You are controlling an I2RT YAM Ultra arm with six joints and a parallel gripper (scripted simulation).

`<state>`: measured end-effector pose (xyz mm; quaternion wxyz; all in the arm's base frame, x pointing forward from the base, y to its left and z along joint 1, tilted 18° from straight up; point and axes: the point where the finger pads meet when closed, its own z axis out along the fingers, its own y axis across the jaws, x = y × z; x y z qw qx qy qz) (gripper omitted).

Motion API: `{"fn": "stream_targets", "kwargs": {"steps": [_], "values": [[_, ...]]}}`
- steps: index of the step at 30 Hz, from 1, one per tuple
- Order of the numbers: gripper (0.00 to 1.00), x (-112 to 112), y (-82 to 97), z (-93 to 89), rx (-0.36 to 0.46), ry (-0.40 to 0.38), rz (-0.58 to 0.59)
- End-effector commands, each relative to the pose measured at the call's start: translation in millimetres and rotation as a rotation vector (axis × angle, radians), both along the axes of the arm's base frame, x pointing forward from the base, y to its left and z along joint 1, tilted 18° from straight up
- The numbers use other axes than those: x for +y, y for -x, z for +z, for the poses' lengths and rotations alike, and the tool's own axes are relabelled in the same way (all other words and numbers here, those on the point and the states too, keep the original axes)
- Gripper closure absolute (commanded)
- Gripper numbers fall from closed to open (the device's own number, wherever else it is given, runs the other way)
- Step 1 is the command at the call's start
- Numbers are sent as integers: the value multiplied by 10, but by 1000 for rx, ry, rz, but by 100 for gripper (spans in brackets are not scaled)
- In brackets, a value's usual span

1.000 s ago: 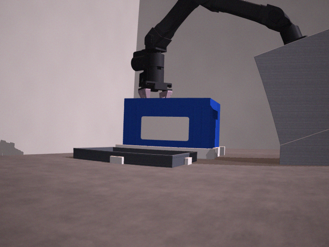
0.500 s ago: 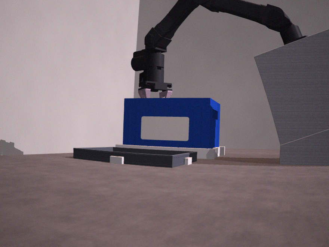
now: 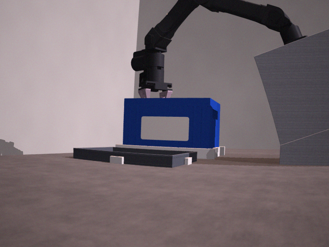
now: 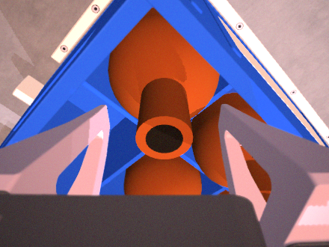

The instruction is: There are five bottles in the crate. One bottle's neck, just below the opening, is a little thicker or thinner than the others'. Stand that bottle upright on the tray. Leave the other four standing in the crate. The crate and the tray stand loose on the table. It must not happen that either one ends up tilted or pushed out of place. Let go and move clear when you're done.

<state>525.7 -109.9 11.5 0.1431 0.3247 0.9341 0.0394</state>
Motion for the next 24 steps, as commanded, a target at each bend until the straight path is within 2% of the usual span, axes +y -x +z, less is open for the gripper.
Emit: {"fn": "stream_targets", "kwargs": {"steps": [1, 9, 24], "values": [[39, -11, -56, 317, -47, 15, 2], [39, -30, -5, 458, -48, 15, 0], [39, -46, 164, 903, -49, 13, -6]]}}
